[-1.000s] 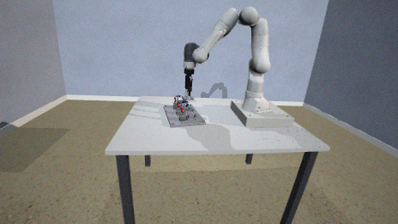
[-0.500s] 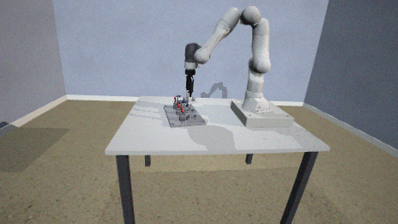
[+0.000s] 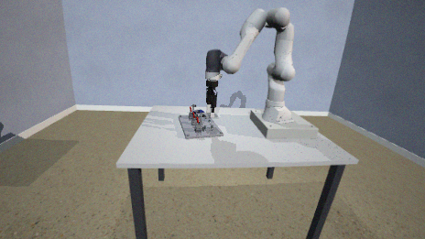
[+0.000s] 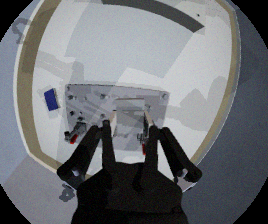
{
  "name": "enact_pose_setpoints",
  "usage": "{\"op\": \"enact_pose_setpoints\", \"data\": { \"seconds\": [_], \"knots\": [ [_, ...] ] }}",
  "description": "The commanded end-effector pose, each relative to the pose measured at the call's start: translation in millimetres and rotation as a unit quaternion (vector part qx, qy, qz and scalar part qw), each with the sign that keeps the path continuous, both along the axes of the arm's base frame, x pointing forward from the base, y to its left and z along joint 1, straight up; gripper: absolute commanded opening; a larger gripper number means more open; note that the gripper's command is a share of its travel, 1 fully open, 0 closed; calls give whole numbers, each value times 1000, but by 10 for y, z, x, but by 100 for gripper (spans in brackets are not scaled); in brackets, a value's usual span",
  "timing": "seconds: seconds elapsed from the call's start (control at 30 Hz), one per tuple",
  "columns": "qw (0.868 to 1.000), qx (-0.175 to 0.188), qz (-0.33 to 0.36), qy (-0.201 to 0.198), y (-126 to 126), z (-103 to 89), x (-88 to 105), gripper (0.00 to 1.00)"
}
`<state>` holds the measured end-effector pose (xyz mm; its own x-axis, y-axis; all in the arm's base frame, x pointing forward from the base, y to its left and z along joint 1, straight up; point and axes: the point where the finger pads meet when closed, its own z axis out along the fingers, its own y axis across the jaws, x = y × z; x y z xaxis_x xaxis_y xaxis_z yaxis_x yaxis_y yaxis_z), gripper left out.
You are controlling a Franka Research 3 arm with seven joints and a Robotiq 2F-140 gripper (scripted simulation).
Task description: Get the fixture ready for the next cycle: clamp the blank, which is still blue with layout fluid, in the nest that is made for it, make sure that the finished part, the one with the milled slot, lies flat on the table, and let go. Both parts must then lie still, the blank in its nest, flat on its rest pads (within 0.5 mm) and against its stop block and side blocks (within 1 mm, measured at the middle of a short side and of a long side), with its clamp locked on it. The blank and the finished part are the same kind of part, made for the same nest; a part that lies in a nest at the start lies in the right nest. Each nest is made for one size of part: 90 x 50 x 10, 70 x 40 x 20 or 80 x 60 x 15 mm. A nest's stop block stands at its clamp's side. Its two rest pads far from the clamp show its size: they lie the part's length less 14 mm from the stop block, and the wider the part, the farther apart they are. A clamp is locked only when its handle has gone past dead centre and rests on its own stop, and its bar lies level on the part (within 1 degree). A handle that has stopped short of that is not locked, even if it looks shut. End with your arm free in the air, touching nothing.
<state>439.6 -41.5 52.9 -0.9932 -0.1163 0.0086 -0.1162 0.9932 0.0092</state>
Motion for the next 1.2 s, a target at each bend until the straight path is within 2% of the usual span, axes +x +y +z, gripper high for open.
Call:
{"op": "enact_pose_setpoints", "data": {
  "seconds": [0.0,0.2,0.4,0.47,0.73,1.17],
  "knots": [
    [998,-2,-56,-5,318,22,13,0],
    [998,-2,-56,-5,990,29,-12,0],
    [998,-2,-56,-5,1473,33,-29,0],
    [998,-2,-56,-5,1473,33,-29,0],
    [998,-2,-56,-5,1756,36,-40,0],
    [998,-2,-56,-5,1778,36,-41,0]
  ]
}}
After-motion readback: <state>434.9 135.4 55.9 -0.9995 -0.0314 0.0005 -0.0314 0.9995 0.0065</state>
